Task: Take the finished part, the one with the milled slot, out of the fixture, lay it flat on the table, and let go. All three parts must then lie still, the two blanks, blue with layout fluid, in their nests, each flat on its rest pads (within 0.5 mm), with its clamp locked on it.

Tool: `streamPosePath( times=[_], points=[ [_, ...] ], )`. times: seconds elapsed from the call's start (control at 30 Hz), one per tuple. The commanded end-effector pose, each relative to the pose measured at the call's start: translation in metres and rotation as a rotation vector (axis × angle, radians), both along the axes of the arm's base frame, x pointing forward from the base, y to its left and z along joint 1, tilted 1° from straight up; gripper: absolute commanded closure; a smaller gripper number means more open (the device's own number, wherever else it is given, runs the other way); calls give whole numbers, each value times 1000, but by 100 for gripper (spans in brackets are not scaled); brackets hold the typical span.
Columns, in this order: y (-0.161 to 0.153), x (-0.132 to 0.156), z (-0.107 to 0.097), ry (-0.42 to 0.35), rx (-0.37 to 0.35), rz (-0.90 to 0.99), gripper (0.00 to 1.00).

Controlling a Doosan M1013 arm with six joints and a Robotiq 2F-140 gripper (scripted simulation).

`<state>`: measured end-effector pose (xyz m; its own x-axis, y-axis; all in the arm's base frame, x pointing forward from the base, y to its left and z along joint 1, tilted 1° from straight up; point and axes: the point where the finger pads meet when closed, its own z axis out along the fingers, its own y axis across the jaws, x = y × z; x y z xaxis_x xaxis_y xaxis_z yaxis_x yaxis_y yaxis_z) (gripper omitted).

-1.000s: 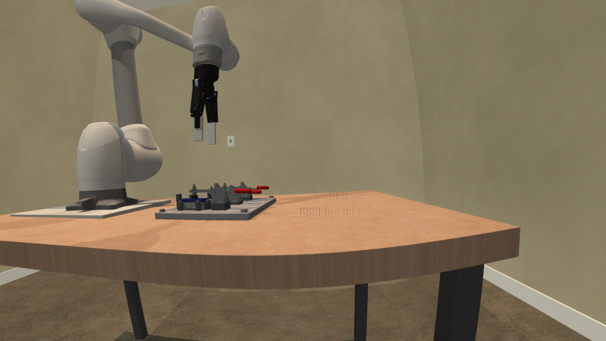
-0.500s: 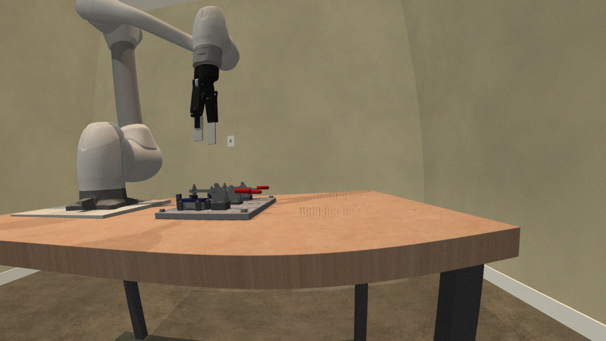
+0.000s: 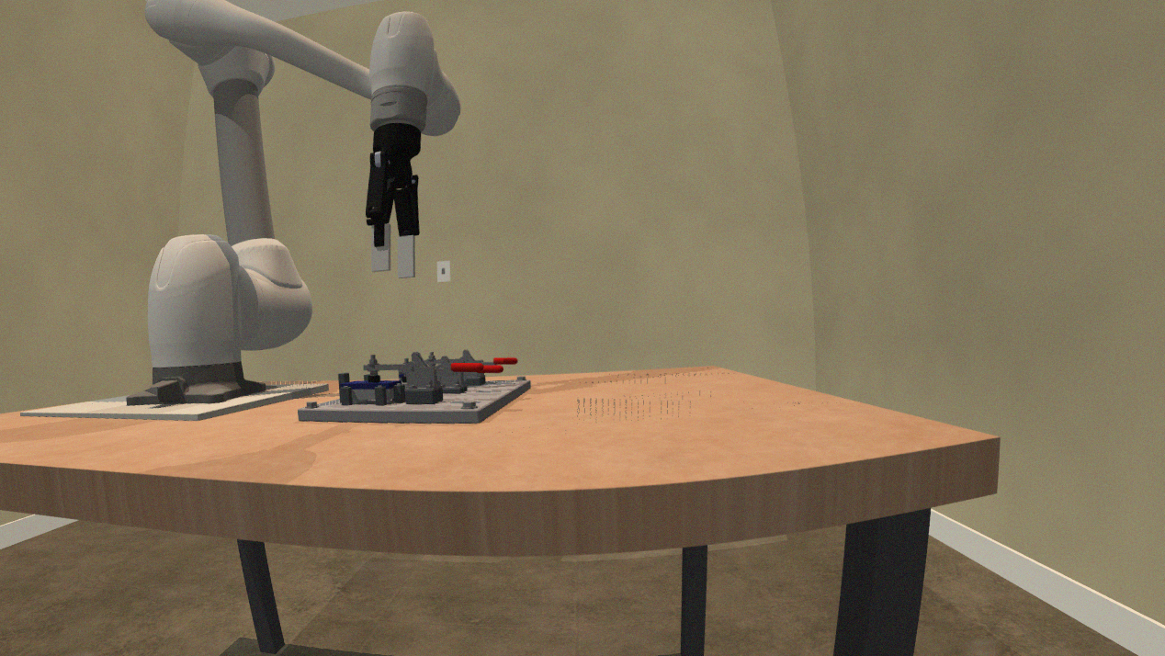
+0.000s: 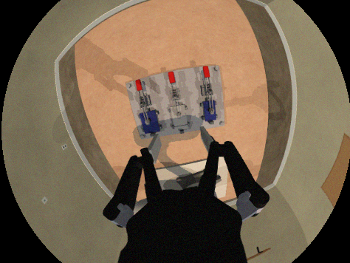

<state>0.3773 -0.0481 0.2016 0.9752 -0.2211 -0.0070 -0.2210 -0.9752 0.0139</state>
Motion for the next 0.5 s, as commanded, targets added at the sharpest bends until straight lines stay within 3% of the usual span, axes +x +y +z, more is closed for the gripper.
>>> streamPosePath(
  times=[0.0,0.2,0.23,0.47],
  points=[
    [0,0,0,0,0,0,42],
    [0,0,0,0,0,0,42],
    [0,0,0,0,0,0,72],
    [0,0,0,0,0,0,72]
  ],
)
